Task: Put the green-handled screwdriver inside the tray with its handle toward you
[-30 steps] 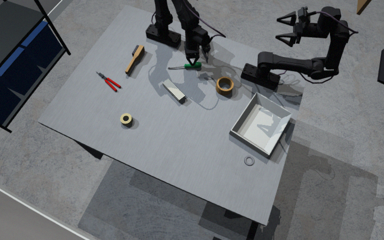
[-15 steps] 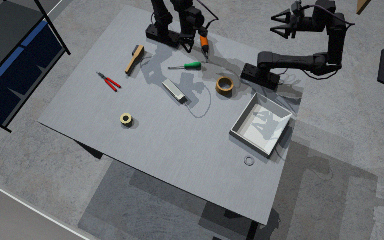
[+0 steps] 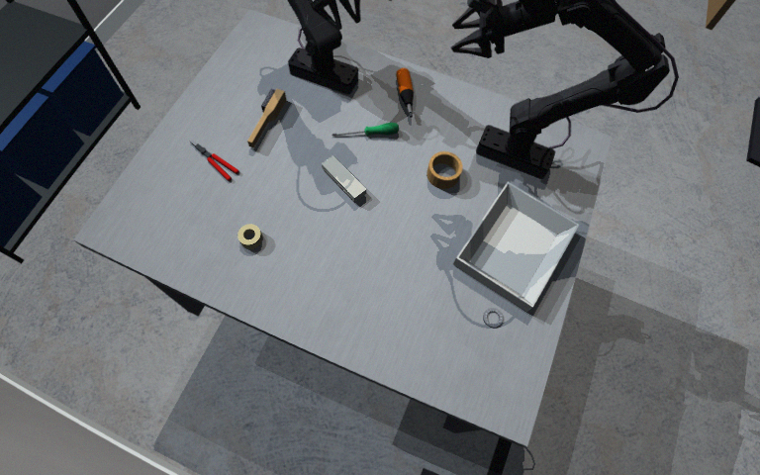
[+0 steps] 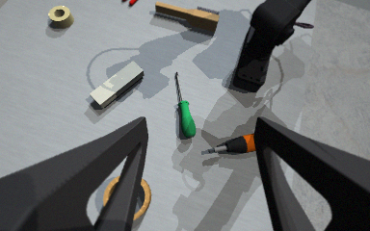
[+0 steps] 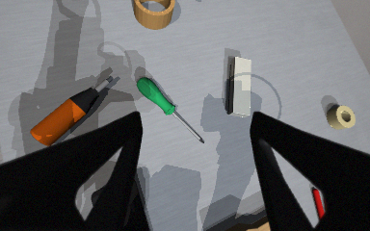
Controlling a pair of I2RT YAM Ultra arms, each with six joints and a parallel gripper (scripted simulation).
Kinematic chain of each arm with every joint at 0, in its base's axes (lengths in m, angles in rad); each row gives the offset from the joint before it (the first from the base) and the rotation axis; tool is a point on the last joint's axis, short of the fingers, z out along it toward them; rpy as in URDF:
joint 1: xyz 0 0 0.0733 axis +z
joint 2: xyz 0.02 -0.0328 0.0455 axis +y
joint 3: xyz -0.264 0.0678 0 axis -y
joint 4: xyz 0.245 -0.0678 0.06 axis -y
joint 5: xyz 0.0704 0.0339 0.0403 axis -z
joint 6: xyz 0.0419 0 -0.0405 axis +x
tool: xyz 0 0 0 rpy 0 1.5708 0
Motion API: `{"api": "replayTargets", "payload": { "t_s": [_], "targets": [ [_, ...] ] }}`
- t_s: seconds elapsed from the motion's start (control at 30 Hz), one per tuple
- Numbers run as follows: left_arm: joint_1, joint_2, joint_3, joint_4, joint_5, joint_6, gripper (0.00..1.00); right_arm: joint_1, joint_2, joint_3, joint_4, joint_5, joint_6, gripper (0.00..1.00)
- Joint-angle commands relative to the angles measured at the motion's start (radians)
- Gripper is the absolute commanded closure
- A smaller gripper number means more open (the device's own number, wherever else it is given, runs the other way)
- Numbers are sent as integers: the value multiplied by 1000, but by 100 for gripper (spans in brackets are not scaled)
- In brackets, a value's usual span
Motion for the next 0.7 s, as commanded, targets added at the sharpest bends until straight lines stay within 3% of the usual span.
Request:
{"api": "replayTargets", "payload": {
  "t_s": [0.0, 0.13, 0.2, 0.4, 0.67],
  "targets": [
    [-20, 153, 36, 93, -27, -44, 38, -42, -112, 75, -148, -32, 137, 35],
    [-21, 358, 57, 149, -35, -71, 38, -12, -220, 135, -221, 3, 233, 35],
    [-21, 358, 57, 149, -35, -71, 38, -12, -220, 135, -221, 3, 233, 35],
    [-25, 686, 100, 207, -29, -115, 38, 8, -325, 184, -269, 6, 304, 35],
    [-27, 1022, 159, 146, -19, -150, 38, 5, -336, 206, -276, 5, 297, 35]
  ]
}}
